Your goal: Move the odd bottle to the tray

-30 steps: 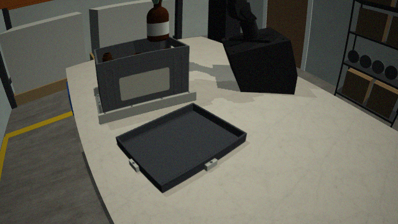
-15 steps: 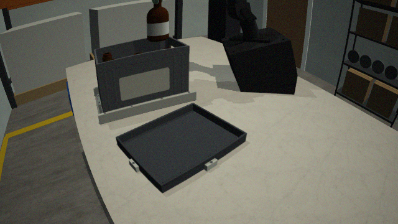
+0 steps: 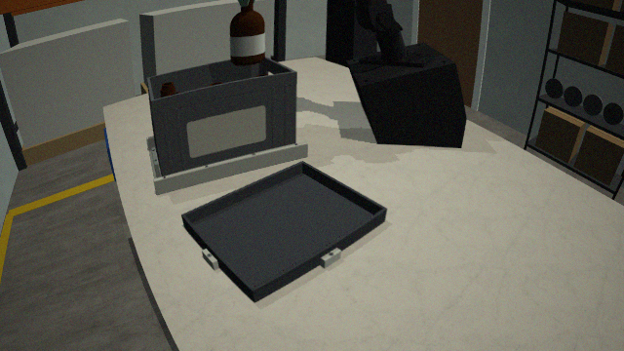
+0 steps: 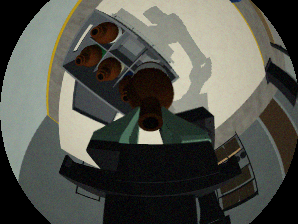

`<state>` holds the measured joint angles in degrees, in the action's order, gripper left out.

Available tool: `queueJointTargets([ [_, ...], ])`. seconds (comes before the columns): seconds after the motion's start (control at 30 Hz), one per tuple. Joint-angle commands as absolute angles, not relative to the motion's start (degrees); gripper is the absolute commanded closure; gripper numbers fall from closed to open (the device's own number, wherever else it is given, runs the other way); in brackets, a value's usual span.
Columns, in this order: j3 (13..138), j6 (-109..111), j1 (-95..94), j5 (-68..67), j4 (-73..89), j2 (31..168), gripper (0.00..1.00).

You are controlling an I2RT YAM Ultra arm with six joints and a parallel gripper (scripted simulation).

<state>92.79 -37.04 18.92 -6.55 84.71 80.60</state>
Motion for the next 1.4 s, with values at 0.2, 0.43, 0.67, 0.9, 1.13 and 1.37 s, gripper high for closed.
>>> queueJointTargets([
  [0.2,95.65,-37.33,18.25,-7.23,85.04,78.86,1.00],
  [0.43,95.69,-37.34,18.22,-7.23,85.35,78.85,1.00],
  [0.67,96.07,-37.45,18.13,-7.24,85.86,78.79,1.00],
  [0.9,97.29,-37.70,17.94,-7.30,87.12,78.77,1.00],
  [1.13,98.32,-37.83,17.76,-7.37,88.13,78.81,1.00],
  [1.37,98.77,-37.83,17.69,-7.39,88.57,78.88,1.00],
])
